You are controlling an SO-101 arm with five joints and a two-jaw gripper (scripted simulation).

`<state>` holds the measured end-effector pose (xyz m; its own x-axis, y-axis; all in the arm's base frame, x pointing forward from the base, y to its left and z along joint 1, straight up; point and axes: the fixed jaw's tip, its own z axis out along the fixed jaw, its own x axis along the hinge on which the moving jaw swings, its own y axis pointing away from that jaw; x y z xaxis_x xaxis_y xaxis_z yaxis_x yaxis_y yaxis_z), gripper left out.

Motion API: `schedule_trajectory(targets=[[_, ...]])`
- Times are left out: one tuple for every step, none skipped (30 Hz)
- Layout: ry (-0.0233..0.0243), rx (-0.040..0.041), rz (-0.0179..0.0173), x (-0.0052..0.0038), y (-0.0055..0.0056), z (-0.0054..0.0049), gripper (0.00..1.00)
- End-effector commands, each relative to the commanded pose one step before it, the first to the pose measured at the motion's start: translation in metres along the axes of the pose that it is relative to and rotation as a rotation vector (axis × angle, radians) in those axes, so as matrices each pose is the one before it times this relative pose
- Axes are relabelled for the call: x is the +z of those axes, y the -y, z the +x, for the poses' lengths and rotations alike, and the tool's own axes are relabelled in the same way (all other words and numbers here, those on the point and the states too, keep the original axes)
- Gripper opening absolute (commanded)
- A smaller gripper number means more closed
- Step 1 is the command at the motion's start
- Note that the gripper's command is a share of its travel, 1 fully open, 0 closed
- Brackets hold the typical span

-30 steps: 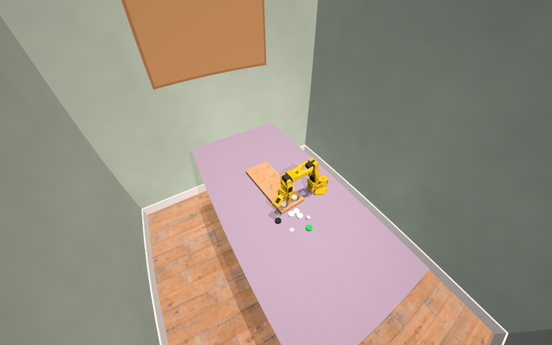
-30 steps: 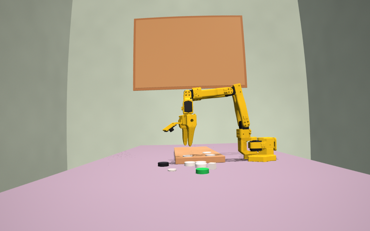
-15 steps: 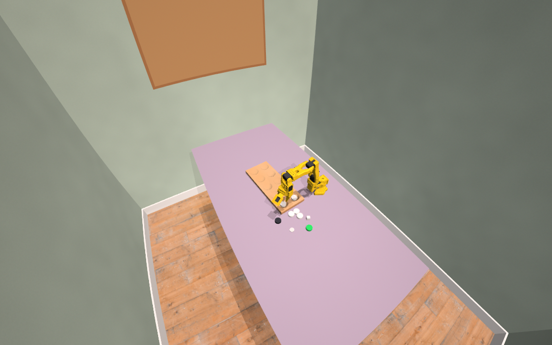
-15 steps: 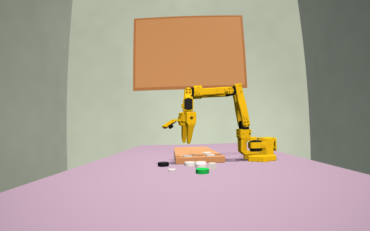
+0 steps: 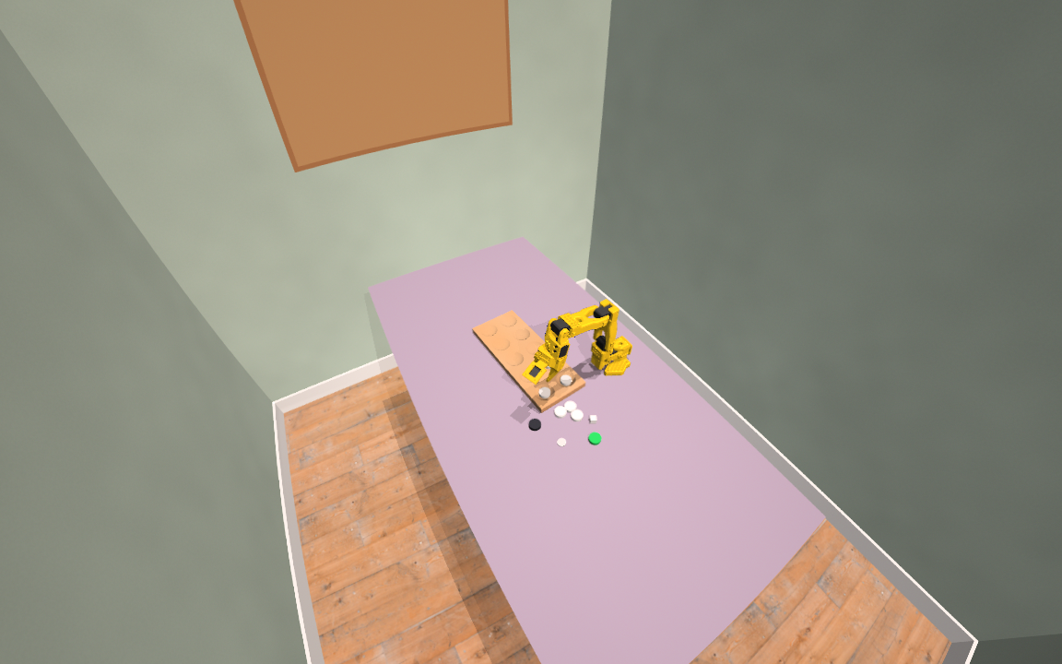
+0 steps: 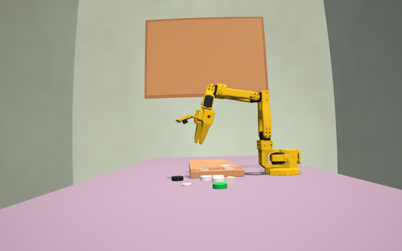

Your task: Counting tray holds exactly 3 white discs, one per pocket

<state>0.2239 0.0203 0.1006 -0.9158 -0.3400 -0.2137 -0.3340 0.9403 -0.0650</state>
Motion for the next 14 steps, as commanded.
schedule_trajectory(targets=[[0.11854,0.0007,0.03298,-0.021815,0.00236,-0.01093,0.27],[0.01565,0.0,0.00461,-0.002905,0.00039,-0.00132,0.27],[0.0,0.0,0.0,0.0,0.0,0.0,0.27],[0.0,0.0,0.0,0.0,0.0,0.0,0.27],[0.0,0.0,0.0,0.0,0.0,0.0,0.27],[0.0,0.0,0.0,0.0,0.0,0.0,0.27],[0.0,0.0,0.0,0.0,0.0,0.0,0.27],[0.0,0.0,0.0,0.0,0.0,0.0,0.27],[0.0,0.0,0.0,0.0,0.0,0.0,0.27],[0.0,0.0,0.0,0.0,0.0,0.0,0.27],[0.0,0.0,0.0,0.0,0.0,0.0,0.27],[0.0,0.0,0.0,0.0,0.0,0.0,0.27],[0.0,0.0,0.0,0.0,0.0,0.0,0.27],[0.0,0.0,0.0,0.0,0.0,0.0,0.27]])
